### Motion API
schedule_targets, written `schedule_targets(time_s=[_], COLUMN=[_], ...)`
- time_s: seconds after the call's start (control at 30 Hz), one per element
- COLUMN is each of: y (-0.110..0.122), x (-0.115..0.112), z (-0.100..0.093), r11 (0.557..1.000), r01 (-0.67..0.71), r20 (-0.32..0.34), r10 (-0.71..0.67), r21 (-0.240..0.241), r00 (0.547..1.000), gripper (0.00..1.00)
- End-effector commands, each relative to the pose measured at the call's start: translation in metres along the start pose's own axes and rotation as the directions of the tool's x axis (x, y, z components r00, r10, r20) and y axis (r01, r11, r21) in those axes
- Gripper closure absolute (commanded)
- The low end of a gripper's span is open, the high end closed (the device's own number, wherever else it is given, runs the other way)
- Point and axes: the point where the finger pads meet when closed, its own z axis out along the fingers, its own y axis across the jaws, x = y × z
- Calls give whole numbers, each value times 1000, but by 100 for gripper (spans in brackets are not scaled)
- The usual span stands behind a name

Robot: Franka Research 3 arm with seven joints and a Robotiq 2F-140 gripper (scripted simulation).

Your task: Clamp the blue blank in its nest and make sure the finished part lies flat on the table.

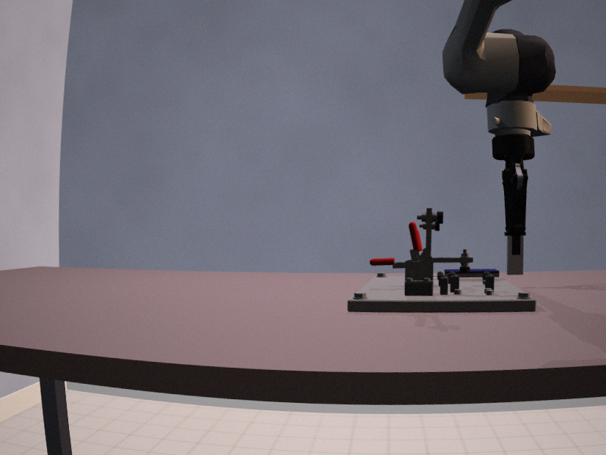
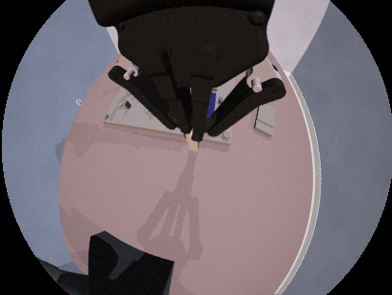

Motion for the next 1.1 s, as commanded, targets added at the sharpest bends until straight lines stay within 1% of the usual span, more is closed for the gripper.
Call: schedule_targets(time_s=[0.0,1.07], y=[1,1], x=[-1,-9], z=[1,1], r11=[1000,1000], r01=[-1,-1], r20=[0,0], r10=[1,1], r21=[0,0], r00=[1000,1000], gripper=[100,100])
